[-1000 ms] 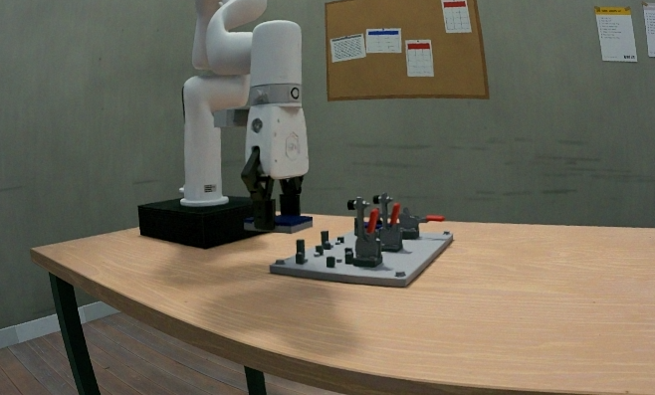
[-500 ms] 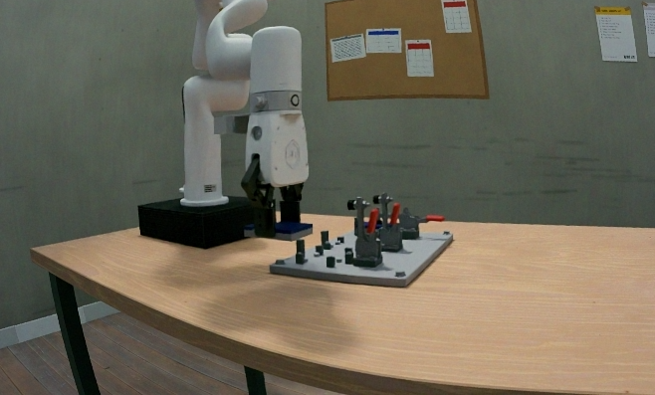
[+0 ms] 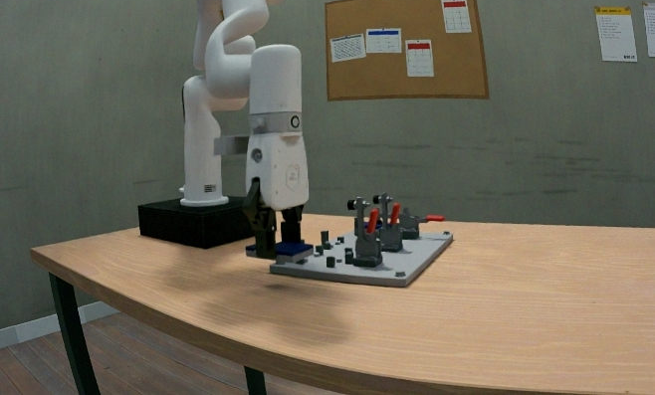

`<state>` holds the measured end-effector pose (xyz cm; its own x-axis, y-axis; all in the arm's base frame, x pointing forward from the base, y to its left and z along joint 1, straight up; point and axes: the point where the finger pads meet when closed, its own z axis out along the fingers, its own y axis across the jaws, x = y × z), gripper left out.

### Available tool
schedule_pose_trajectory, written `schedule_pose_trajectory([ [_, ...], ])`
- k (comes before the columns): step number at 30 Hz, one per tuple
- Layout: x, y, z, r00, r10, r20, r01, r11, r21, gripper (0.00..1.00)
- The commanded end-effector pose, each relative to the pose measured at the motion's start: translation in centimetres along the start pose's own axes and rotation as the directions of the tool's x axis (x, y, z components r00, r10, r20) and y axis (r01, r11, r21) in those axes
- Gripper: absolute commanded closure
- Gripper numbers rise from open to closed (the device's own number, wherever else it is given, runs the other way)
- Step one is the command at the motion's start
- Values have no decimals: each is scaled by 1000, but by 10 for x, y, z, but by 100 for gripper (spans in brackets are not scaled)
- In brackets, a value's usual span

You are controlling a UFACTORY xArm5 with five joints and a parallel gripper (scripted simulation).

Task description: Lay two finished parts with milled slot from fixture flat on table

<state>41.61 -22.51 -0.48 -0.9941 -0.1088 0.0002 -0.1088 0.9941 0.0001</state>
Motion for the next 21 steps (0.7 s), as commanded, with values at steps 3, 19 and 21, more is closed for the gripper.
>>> schedule_pose_trajectory([
  [3,-2,-1,9,1000,0,4,0,1000,3,100],
  [19,-2,-2,35,1000,0,4,0,1000,3,100],
  [21,-2,-2,37,1000,0,4,0,1000,3,100],
])
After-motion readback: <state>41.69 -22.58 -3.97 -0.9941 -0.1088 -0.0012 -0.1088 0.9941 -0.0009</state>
